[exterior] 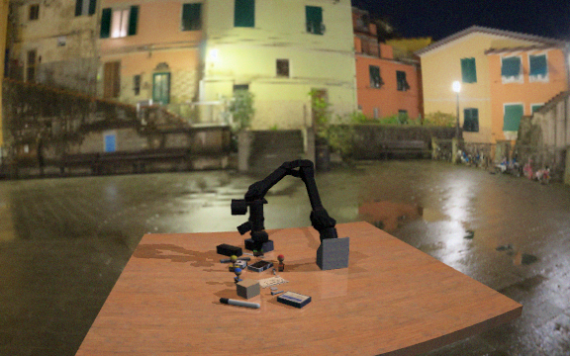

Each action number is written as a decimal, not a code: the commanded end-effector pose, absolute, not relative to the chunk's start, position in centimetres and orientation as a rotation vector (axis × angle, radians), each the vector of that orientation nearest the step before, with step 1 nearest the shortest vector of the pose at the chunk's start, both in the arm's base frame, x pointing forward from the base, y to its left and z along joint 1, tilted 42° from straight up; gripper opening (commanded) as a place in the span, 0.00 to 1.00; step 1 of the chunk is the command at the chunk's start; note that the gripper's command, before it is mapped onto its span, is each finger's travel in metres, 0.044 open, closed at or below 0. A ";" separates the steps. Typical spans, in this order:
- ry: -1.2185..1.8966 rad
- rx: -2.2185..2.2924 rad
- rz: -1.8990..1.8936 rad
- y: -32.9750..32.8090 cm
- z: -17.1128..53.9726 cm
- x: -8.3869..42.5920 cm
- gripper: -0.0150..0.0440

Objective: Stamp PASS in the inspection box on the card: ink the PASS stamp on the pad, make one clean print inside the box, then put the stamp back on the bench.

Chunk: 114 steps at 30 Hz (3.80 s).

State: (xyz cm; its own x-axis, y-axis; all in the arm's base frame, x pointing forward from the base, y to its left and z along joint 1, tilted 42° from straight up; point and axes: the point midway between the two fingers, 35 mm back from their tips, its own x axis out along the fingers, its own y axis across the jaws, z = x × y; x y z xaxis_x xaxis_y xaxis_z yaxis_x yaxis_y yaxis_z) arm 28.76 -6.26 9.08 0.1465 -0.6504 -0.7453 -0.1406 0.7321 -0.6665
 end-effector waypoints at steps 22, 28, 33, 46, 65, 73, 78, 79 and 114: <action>1.391 -0.706 -0.423 -5.4 10.2 28.7 0.25; 1.391 -0.706 -0.424 -5.2 10.4 28.6 0.25; 1.391 -0.707 -0.424 -5.0 10.6 28.6 0.25; 1.390 -0.709 -0.426 -4.6 11.1 28.5 0.25; 1.389 -0.711 -0.428 -4.0 11.7 28.2 0.25; 1.388 -0.713 -0.429 -3.7 12.0 28.1 0.25; 1.388 -0.714 -0.430 -3.6 12.2 28.1 0.25; 1.387 -0.714 -0.430 -3.6 12.3 28.1 0.25; 1.388 -0.712 -0.426 3.3 6.3 27.4 0.25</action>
State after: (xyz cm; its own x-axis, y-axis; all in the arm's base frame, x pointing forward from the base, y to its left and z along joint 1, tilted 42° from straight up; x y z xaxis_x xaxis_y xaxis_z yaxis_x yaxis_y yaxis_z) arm 27.45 3.41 6.62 0.1597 -0.6592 -0.7348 -0.1340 0.7230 -0.6778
